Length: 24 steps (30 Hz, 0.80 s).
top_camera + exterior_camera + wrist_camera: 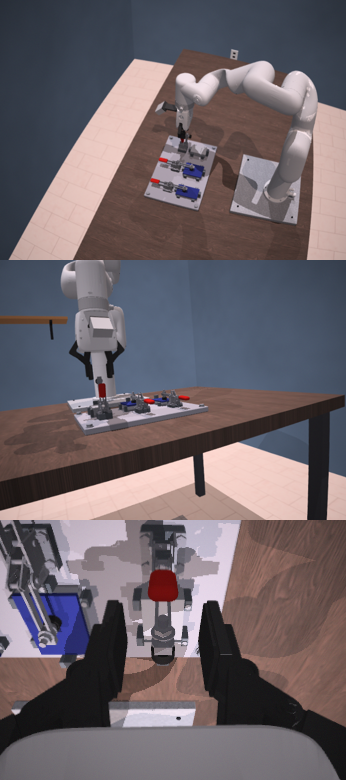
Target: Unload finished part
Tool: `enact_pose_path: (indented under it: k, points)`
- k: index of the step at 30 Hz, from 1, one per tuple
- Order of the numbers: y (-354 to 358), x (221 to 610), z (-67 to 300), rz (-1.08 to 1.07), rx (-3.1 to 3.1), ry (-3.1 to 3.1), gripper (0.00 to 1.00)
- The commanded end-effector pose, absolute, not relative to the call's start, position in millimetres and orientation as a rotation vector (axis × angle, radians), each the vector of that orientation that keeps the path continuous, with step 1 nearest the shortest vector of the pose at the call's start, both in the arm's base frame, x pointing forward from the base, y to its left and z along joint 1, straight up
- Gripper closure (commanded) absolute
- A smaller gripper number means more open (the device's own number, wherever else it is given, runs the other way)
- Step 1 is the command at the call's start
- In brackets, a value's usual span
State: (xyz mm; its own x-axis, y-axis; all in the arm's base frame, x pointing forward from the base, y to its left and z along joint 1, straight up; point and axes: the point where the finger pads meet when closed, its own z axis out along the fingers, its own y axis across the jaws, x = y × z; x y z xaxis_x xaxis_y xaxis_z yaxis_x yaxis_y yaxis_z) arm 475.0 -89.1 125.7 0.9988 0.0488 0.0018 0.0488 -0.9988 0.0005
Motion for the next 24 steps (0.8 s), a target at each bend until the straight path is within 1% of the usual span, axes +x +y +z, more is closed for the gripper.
enact_pose_path:
  k: [1, 12, 13, 24]
  points:
    - [-89.3, 476.2, 127.9, 0.009, 3.139, 0.077, 0.53]
    - [-89.3, 476.1, 127.9, 0.009, 3.139, 0.077, 0.53]
    - [-89.3, 476.1, 127.8, 0.009, 3.139, 0.077, 0.0]
    - [-89.3, 476.1, 123.2, 0.009, 3.139, 0.077, 0.0]
